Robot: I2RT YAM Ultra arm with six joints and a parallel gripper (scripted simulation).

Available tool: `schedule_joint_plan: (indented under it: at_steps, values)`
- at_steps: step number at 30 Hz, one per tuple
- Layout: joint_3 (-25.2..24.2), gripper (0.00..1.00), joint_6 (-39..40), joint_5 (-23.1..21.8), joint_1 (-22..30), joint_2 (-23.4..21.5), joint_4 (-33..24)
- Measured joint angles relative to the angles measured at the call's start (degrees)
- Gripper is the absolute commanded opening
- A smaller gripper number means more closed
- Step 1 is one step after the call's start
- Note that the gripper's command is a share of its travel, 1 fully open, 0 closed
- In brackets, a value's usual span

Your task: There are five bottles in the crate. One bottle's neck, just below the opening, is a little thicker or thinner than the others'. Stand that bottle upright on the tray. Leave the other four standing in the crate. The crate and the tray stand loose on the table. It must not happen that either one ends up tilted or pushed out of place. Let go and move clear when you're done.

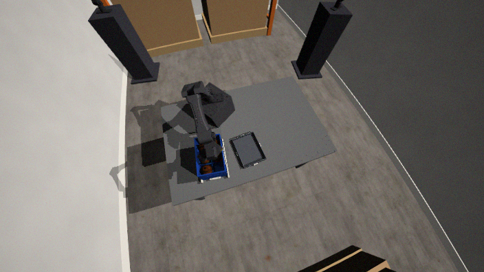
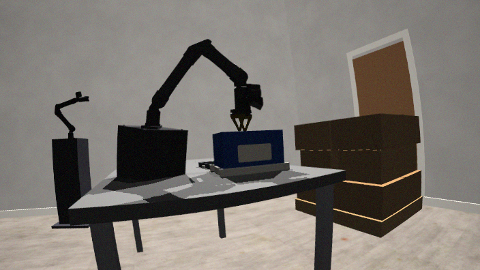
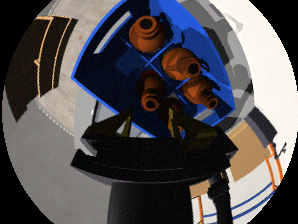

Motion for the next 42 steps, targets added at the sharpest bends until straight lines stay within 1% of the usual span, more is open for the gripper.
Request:
schedule_joint_plan:
  at_steps: [25,33,42]
  values:
    - [-0.57,0.61,-0.04,0.00,0.00,0.31,0.37]
    - [-0.57,0.61,-0.15,0.00,-0.22,0.98,1.22]
    - [-1.88,0.61,-0.33,-0.02,-0.26,1.79,2.56]
